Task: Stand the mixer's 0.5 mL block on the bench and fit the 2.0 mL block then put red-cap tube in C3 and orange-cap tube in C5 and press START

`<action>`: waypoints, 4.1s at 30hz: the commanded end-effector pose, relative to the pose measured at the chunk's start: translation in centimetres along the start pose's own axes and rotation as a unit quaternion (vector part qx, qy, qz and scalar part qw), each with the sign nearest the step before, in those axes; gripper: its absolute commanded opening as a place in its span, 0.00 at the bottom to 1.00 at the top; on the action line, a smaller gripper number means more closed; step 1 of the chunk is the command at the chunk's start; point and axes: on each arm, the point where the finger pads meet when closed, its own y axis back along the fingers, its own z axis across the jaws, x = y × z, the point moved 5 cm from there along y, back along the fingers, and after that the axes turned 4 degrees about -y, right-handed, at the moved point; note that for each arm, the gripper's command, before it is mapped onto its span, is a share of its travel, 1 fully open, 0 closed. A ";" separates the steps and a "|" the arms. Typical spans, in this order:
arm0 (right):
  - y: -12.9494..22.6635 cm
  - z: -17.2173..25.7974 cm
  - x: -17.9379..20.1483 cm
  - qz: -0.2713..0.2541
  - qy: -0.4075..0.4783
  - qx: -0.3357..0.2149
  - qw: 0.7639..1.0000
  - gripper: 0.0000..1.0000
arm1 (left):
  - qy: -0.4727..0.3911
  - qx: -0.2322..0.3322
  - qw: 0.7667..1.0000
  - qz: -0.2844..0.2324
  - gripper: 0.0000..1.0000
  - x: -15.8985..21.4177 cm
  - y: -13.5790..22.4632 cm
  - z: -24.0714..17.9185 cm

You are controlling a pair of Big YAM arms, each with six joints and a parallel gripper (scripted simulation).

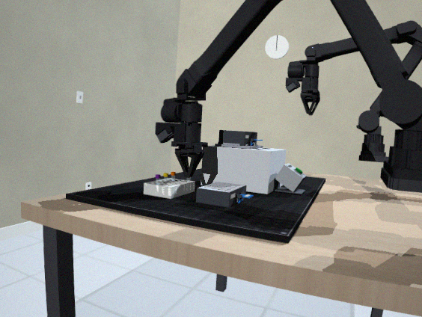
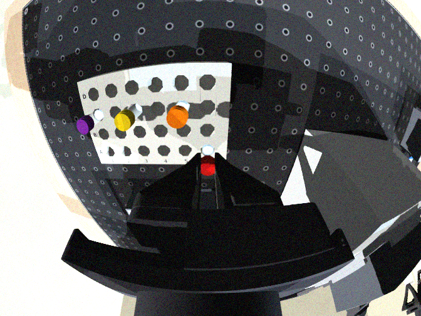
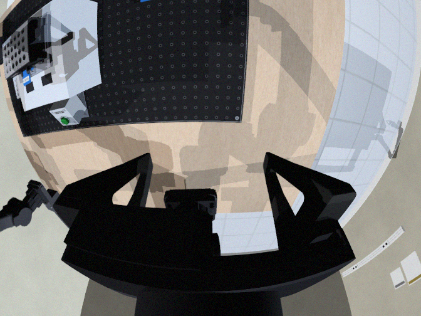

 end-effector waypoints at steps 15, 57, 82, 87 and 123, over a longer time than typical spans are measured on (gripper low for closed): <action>0.6 0.1 -0.5 -0.009 -0.001 0.002 1.000 1.00 | -0.009 0.003 1.000 -0.025 0.09 -1.5 2.5 -0.7; 2.6 -0.1 -2.0 -0.037 -0.003 0.002 0.999 1.00 | 0.000 0.001 1.000 -0.014 0.09 -0.6 3.7 -0.6; 0.8 0.1 -0.8 -0.013 -0.001 0.001 1.000 1.00 | 0.001 0.003 1.000 -0.020 0.09 -1.6 4.8 -0.7; 0.3 0.1 -0.5 -0.008 -0.001 0.001 1.000 1.00 | 0.002 0.004 1.000 -0.029 0.09 -1.9 5.6 -0.7; 2.7 -0.1 -2.1 -0.039 -0.003 0.001 0.999 1.00 | 0.003 0.003 1.000 -0.018 0.09 -1.3 16.8 -0.1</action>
